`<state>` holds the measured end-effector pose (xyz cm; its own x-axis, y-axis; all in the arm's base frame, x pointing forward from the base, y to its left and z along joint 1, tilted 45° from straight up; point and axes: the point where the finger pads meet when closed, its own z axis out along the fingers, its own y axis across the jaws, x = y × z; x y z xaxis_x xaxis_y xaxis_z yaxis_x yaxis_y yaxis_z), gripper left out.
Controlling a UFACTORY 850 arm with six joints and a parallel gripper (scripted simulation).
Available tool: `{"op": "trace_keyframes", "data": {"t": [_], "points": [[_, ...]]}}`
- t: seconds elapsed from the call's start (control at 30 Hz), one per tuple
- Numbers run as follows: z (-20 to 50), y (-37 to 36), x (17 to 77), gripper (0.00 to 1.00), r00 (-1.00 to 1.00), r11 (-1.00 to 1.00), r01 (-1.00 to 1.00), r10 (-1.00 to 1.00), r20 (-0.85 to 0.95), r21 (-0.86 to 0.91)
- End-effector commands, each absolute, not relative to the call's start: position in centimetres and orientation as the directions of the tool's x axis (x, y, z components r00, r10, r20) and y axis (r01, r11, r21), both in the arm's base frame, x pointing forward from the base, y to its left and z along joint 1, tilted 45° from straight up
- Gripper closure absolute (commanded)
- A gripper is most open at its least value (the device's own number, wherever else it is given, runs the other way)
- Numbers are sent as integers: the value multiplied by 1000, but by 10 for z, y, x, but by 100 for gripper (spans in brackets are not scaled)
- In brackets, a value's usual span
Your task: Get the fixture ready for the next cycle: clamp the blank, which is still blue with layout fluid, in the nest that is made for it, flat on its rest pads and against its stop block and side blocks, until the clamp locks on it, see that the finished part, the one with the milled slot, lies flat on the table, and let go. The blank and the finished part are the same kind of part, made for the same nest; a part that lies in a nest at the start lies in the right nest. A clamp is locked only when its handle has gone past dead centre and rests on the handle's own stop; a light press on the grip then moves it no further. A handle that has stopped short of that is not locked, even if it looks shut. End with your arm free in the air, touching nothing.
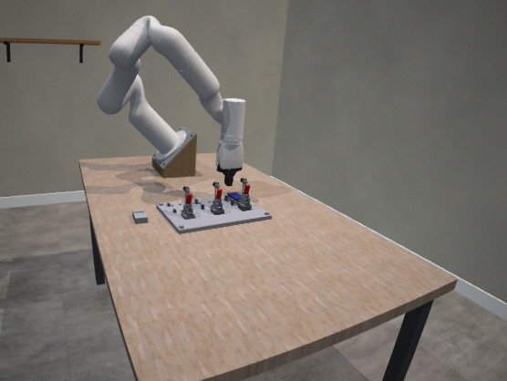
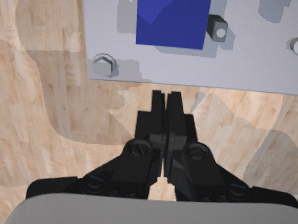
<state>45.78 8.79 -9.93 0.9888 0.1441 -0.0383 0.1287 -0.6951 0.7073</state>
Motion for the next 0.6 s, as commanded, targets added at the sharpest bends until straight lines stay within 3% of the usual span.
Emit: {"op": "trace_keyframes", "data": {"t": [0.0,0.57], "points": [[-104,95,467,100,989,-696,128,145,-37,707],[-135,131,517,100,989,-696,128,145,-37,707]]}}
